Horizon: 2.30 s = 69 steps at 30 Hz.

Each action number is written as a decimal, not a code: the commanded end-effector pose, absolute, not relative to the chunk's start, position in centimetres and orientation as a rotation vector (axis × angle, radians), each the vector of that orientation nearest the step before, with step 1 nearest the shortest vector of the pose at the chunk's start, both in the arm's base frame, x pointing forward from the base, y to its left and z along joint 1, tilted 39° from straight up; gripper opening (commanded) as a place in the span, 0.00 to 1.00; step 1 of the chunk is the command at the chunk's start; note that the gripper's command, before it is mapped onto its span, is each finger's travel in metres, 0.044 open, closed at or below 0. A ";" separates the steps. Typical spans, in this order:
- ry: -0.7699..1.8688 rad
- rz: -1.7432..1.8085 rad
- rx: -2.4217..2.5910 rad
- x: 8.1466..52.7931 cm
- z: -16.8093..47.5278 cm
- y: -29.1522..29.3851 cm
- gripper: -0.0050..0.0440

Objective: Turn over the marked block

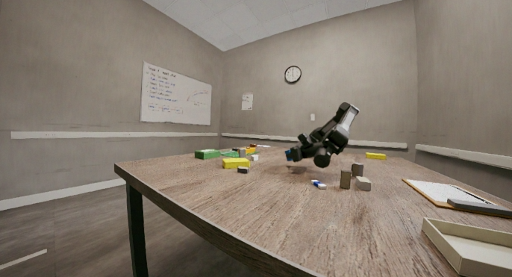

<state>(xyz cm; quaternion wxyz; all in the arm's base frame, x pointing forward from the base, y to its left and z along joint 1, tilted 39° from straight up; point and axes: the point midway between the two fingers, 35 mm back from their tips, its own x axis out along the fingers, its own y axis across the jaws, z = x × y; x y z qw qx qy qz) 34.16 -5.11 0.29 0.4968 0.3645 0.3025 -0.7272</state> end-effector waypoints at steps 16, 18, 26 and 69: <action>0.725 -1.752 0.900 34.8 -0.6 -4.0 0.00; 0.725 -1.752 0.899 34.8 -0.7 -3.9 0.00; 0.726 -1.753 0.898 34.9 -1.1 -3.6 0.00; 0.724 -1.751 0.900 34.9 -1.1 -3.6 0.00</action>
